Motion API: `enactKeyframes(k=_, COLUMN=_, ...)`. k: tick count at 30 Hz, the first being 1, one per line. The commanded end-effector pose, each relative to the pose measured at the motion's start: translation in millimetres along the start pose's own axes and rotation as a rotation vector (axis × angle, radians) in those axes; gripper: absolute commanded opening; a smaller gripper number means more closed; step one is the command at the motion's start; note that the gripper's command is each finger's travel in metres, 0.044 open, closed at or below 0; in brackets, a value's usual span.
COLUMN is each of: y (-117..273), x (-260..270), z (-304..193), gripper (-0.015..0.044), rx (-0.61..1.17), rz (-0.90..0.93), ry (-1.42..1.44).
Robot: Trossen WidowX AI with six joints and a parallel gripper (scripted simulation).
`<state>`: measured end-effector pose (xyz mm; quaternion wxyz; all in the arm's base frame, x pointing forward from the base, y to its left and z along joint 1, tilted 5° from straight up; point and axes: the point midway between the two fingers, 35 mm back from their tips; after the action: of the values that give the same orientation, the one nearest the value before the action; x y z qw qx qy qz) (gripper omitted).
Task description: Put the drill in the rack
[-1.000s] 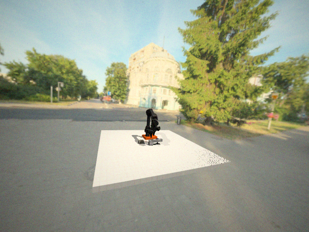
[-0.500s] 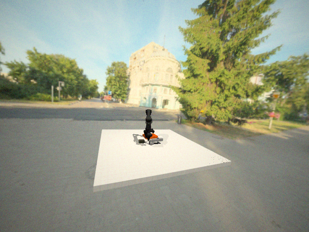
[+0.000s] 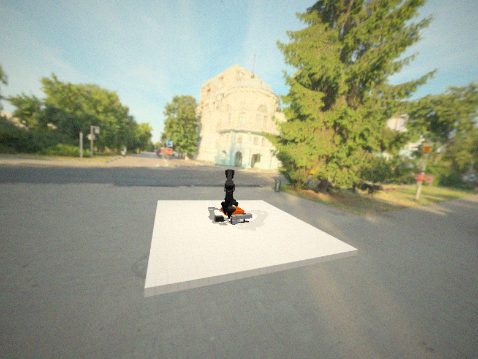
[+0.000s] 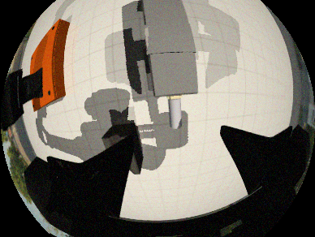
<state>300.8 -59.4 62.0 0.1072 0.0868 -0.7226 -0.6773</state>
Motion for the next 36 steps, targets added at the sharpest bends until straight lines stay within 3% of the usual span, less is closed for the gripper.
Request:
enactKeyframes(k=1, y=-4.3, x=0.3, z=0.6, gripper=0.0440, rx=0.003, rz=0.003, ry=0.003)
enactKeyframes(k=31, y=-49.1, x=0.4, z=13.5, gripper=0.0440, rx=0.002, rz=0.004, ry=0.003)
enactKeyframes(k=36, y=-45.9, x=-0.7, z=12.8, gripper=0.0309, rx=0.000, rz=0.000, ry=0.006)
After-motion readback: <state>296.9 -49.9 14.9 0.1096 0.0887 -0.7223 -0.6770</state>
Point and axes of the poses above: the point midway between the two fingers, 35 mm back from their tips, its own y axis back along the fingers, its own x axis across the jaws, z = x × y, and after that the axes turned 4 degrees about y, right-handed
